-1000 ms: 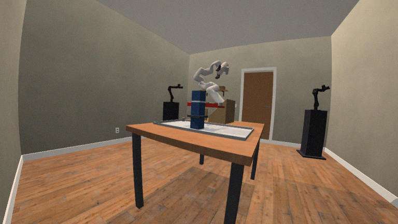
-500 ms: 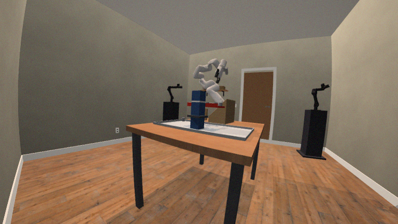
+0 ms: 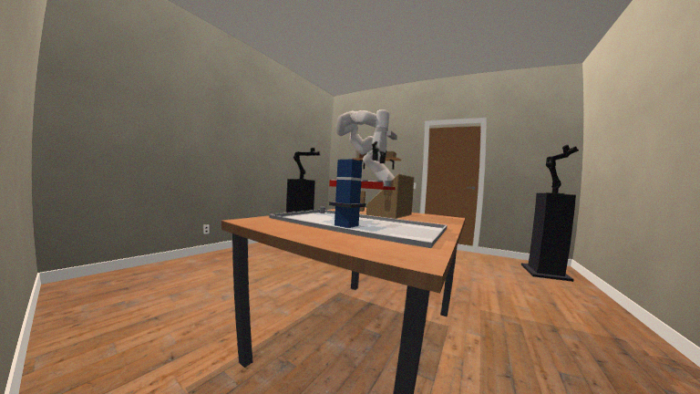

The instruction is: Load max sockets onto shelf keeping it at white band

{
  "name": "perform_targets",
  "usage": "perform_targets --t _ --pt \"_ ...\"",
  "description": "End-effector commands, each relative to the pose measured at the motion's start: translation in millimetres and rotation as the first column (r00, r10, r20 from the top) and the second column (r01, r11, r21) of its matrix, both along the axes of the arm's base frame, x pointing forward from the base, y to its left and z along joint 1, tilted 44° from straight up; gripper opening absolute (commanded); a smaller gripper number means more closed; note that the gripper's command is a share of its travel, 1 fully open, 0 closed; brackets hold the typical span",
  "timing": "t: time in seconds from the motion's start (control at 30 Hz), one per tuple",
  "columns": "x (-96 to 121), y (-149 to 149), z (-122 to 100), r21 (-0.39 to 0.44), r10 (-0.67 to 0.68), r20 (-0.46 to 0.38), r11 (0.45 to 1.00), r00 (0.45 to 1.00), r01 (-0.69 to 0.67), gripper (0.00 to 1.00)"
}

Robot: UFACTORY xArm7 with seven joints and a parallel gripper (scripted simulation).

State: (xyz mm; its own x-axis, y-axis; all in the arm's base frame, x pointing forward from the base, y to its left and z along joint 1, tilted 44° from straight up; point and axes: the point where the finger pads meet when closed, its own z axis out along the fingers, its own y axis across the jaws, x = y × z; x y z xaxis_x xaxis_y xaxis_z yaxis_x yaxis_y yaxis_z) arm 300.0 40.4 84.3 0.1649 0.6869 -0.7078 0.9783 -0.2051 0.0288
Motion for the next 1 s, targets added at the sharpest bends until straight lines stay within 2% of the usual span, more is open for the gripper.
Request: perform_targets --t 0.0,0.23,0.27,0.37,0.43,0.5,0.53,0.57,0.63,0.67,0.73,0.77,0.83,0.87,0.97 --pt "8 -11 -18 0.015 -0.066 -0.016 0.998 0.998 0.067 1.0" --pt "8 -11 -18 0.015 -0.066 -0.016 0.998 0.998 0.067 1.0" --pt "8 -12 -18 0.015 -0.066 -0.016 0.998 0.998 0.066 0.61" --pt "14 -28 -4 0.011 -0.062 -0.011 0.998 0.998 0.062 0.61" --pt "14 -28 -4 0.011 -0.062 -0.011 0.998 0.998 0.062 0.61" --pt "21 -59 22 0.003 -0.057 -0.003 0.998 0.998 0.057 0.61" --pt "21 -59 22 0.003 -0.057 -0.003 0.998 0.998 0.057 0.61" --pt "23 -80 40 -0.002 -0.055 0.001 0.998 0.998 0.055 0.61" --pt "23 -80 40 -0.002 -0.055 0.001 0.998 0.998 0.055 0.61" --pt "23 -105 60 -0.007 -0.054 0.003 0.998 0.999 0.054 0.61" --pt "23 -105 60 -0.007 -0.054 0.003 0.998 0.999 0.054 0.61" --pt "20 -131 81 -0.011 -0.055 0.005 0.998 0.998 0.055 0.61" --pt "20 -131 81 -0.011 -0.055 0.005 0.998 0.998 0.055 0.61" --pt "12 -157 103 -0.014 -0.057 0.004 0.998 0.998 0.057 0.61" --pt "12 -157 103 -0.014 -0.057 0.004 0.998 0.998 0.057 0.61"
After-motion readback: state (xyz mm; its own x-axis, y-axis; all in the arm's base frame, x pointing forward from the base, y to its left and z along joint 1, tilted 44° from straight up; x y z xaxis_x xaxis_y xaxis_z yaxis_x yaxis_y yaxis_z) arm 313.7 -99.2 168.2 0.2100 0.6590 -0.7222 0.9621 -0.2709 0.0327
